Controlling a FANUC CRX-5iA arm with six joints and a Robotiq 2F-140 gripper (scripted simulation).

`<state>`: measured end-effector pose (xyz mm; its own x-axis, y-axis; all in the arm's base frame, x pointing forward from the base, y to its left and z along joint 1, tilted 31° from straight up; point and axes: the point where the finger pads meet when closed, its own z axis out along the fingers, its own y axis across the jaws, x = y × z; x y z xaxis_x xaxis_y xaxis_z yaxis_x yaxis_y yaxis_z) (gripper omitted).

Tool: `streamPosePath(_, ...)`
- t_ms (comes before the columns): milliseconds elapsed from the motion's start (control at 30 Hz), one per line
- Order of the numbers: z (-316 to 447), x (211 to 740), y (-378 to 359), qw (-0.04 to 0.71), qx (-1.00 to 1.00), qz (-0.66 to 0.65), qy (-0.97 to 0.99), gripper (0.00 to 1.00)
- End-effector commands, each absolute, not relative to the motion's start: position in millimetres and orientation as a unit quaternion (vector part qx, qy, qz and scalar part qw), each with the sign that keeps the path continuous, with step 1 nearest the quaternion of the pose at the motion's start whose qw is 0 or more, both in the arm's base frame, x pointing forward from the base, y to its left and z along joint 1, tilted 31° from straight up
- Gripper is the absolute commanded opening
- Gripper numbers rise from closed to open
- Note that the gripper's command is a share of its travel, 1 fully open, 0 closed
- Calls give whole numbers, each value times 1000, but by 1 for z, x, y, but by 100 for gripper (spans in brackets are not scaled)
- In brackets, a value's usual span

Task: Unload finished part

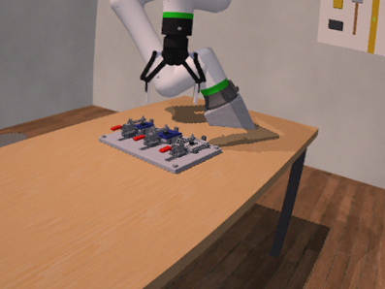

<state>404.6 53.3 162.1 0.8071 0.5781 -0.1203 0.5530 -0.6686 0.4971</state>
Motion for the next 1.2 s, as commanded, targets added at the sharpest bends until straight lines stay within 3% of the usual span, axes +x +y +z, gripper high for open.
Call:
streamPosePath(0,162,405,54,264,913,24,310,100)
streamPosePath(600,162,405,54,264,913,24,309,100)
streamPosePath(867,162,395,79,258,945,57,194,100)
streamPosePath(1167,162,395,79,258,945,57,194,100)
